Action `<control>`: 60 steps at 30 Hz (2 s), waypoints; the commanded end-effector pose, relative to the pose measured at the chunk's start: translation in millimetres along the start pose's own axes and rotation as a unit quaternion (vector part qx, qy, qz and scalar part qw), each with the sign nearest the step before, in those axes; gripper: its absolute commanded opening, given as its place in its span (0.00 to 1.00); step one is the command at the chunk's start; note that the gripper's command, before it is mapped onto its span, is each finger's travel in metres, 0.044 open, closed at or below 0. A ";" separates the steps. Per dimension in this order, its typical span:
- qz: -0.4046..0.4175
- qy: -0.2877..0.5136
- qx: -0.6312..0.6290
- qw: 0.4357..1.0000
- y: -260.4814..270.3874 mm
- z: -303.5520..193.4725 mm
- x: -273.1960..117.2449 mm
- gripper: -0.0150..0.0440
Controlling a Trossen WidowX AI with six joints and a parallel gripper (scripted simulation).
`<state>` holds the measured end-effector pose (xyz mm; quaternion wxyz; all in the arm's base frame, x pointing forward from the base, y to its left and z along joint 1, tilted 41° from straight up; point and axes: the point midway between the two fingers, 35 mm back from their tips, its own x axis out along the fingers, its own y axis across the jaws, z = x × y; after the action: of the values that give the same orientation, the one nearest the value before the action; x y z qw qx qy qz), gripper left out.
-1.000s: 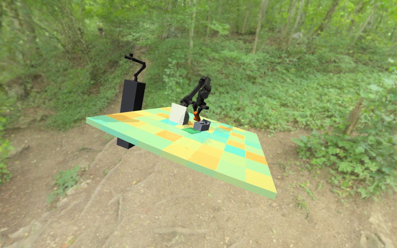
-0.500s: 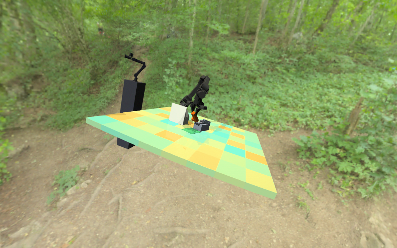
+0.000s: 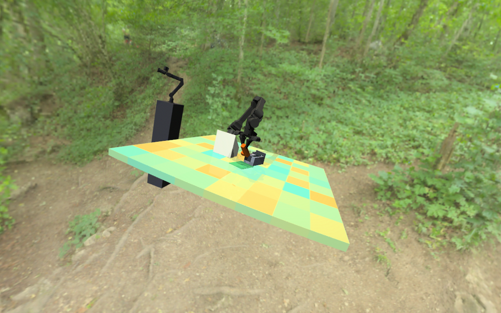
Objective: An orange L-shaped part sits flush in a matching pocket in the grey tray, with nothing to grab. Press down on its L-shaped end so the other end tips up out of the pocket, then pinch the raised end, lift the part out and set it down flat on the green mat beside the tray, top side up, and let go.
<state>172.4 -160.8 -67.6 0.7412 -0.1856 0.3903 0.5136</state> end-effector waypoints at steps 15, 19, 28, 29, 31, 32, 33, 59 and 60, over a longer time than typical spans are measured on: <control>0.006 -0.007 0.003 1.000 3.5 2.6 34.2 0.25; 0.006 -0.007 0.003 1.000 3.6 2.7 40.8 0.25; 0.006 -0.007 0.003 1.000 3.9 3.2 55.6 0.25; 0.006 -0.007 0.003 1.000 4.0 3.2 56.9 0.25; 0.006 -0.007 0.003 1.000 4.0 3.3 57.9 0.25; 0.006 -0.007 0.003 1.000 4.0 3.3 57.9 0.25; 0.006 -0.007 0.003 1.000 4.0 3.3 57.9 0.25; 0.005 -0.005 0.002 1.000 3.2 2.2 57.1 0.30; 0.005 -0.005 0.002 1.000 3.2 2.2 57.1 0.34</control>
<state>180.0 -122.8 -109.8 0.7406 -0.1798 0.3885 0.5178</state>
